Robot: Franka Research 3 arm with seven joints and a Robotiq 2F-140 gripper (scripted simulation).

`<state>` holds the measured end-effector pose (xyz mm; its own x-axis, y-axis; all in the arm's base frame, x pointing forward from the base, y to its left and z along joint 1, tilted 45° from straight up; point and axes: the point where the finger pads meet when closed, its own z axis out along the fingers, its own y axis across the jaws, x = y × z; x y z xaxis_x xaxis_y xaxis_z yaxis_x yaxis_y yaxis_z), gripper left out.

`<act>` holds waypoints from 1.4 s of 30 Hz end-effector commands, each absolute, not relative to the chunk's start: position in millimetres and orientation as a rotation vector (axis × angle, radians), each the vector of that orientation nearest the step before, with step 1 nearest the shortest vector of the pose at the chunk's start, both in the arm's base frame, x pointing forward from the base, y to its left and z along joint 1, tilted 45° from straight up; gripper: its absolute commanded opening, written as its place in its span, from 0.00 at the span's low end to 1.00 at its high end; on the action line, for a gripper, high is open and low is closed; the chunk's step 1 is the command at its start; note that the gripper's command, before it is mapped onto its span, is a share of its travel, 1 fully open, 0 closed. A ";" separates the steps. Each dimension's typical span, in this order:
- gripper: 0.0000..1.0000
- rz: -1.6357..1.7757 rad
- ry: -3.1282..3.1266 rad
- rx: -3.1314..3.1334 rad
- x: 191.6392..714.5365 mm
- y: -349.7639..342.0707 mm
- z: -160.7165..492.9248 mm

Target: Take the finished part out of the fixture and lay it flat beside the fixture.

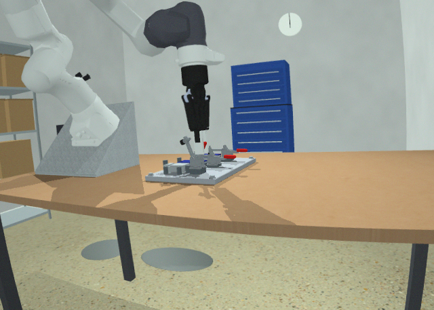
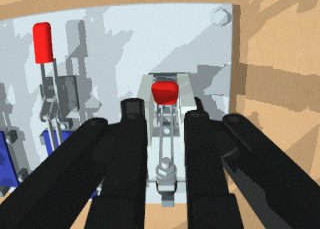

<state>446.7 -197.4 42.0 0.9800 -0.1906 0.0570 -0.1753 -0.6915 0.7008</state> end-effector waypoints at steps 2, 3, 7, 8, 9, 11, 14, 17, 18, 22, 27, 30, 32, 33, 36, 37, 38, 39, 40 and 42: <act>0.00 -0.046 -0.272 2.339 436.5 -197.5 39.8; 0.00 -0.046 -0.272 2.339 436.5 -197.5 39.8; 0.00 -0.046 -0.272 2.339 436.3 -197.4 39.8; 0.00 -0.046 -0.272 2.339 436.2 -197.4 39.8; 0.00 -0.046 -0.272 2.339 436.0 -197.3 39.8; 0.00 -0.046 -0.272 2.339 435.5 -197.2 39.8; 0.00 -0.046 -0.272 2.339 434.7 -197.0 39.8; 0.00 -0.046 -0.272 2.339 433.8 -196.8 39.8; 0.00 -0.046 -0.272 2.339 433.5 -196.7 39.8; 0.00 -0.046 -0.272 2.339 432.9 -196.5 39.8; 0.00 -0.046 -0.272 2.339 432.8 -196.5 39.8; 0.00 -0.046 -0.272 2.339 432.7 -196.5 39.8; 0.00 -0.046 -0.272 2.339 432.7 -196.5 39.8; 0.00 -0.046 -0.272 2.339 432.7 -196.5 39.8; 0.00 -0.046 -0.272 2.339 432.7 -196.5 39.8; 0.00 -0.046 -0.272 2.339 432.7 -196.5 39.8; 0.00 -0.046 -0.272 2.339 432.7 -196.5 39.8; 0.00 -0.046 -0.272 2.339 432.7 -196.5 39.8; 0.00 -0.046 -0.272 2.339 432.7 -196.5 39.8; 0.00 -0.046 -0.272 2.339 432.7 -196.5 39.8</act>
